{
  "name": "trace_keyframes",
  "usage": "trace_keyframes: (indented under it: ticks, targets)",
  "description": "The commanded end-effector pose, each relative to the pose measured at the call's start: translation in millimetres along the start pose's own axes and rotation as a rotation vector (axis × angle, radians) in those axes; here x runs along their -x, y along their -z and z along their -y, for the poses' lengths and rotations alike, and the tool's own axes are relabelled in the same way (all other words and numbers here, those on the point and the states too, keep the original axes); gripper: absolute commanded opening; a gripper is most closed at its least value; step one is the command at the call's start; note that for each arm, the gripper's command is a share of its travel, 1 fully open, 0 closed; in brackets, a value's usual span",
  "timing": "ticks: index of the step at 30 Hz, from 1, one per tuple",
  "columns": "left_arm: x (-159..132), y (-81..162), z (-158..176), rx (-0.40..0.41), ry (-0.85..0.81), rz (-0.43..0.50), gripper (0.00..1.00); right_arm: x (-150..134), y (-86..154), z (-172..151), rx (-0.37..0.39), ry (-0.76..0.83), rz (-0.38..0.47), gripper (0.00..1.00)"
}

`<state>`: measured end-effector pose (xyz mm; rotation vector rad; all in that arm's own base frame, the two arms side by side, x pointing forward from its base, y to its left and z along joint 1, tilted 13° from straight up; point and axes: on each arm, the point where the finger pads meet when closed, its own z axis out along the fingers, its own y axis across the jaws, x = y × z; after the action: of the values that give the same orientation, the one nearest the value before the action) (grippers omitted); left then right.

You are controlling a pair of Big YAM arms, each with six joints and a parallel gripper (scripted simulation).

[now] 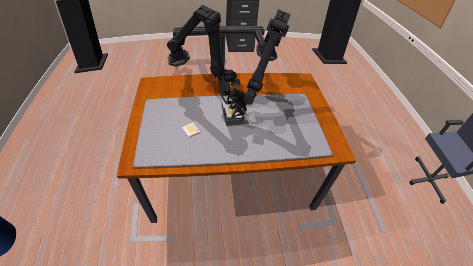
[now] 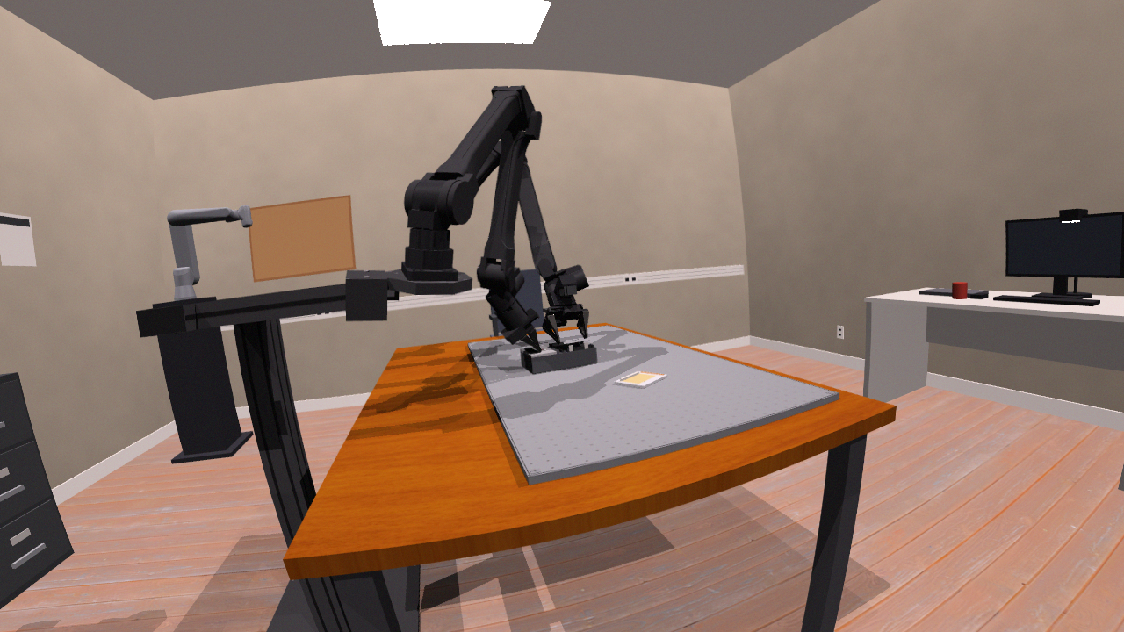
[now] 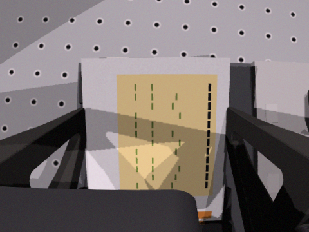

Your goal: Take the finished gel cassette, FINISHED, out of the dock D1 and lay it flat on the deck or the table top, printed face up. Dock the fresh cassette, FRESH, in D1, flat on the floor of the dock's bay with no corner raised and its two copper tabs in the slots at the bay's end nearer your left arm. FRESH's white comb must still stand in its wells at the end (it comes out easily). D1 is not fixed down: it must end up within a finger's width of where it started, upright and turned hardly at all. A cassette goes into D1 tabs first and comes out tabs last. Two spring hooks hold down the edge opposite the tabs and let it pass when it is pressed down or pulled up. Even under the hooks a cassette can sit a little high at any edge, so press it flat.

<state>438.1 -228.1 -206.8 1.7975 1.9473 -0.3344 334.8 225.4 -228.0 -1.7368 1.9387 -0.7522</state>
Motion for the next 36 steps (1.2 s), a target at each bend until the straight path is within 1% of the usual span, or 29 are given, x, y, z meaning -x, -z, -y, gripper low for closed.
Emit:
trace_keyframes:
  ticks: [1,36]
  targets:
    - [17.3,-1.3,-6.5,0.003,-0.01,0.004,0.0,-42.1,-27.6,-53.4,0.105,0.063,-0.079,0.0]
    - [21.7,-2.7,-7.4,0.005,-0.014,-0.006,0.0,-42.1,-27.6,-53.4,0.105,0.063,-0.079,0.0]
